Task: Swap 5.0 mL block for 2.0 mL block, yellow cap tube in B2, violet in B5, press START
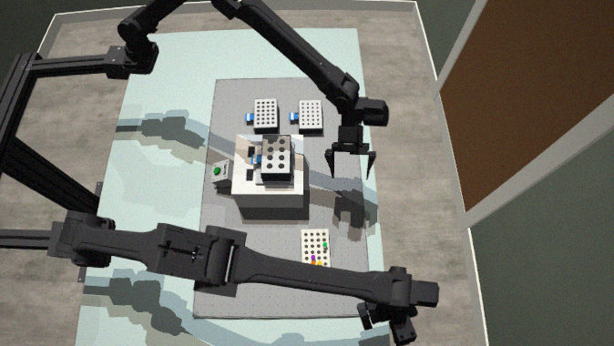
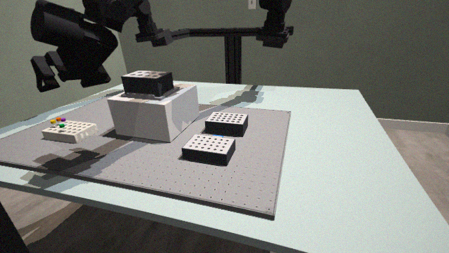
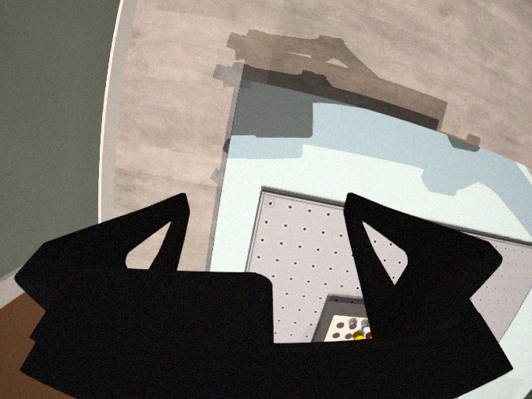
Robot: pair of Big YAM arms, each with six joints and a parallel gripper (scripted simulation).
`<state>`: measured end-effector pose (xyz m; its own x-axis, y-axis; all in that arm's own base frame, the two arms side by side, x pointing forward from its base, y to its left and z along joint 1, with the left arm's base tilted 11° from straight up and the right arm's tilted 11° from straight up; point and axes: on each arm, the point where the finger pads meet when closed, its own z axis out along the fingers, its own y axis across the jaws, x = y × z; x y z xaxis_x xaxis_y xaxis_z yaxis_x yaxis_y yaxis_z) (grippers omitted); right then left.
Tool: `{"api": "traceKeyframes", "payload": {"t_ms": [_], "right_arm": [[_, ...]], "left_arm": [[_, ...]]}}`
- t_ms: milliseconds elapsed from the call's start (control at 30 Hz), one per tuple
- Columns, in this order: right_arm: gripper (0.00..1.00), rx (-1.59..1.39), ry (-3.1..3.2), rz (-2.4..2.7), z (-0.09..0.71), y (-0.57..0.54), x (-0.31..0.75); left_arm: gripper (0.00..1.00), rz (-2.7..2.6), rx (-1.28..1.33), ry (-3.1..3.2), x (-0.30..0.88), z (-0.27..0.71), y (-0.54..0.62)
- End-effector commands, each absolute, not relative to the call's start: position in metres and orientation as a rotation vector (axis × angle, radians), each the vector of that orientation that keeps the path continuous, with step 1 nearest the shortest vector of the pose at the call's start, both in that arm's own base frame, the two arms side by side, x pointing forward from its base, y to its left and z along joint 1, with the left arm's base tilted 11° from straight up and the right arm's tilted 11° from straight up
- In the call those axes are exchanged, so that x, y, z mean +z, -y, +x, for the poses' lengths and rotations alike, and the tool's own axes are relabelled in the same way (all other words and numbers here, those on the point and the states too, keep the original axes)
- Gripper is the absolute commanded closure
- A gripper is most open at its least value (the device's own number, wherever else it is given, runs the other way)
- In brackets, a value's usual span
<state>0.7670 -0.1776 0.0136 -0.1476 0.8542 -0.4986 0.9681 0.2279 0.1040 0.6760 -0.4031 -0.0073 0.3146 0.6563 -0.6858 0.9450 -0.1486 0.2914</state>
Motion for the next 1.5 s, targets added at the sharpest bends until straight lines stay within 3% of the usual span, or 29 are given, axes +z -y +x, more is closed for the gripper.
{"api": "traceKeyframes", "payload": {"t_ms": [0,533,1467], "right_arm": [[0.00,-0.312,-2.027,1.664,0.773,0.177,0.032],[0.00,-0.312,-2.027,1.664,0.773,0.177,0.032],[0.00,-0.299,-2.546,1.058,0.656,0.127,0.106]], "left_arm": [[0.00,1.880,-0.514,-1.395,0.008,0.680,0.407],[0.00,1.880,-0.514,-1.395,0.008,0.680,0.407],[0.00,1.867,-0.478,-1.348,0.035,0.693,0.410]]}}
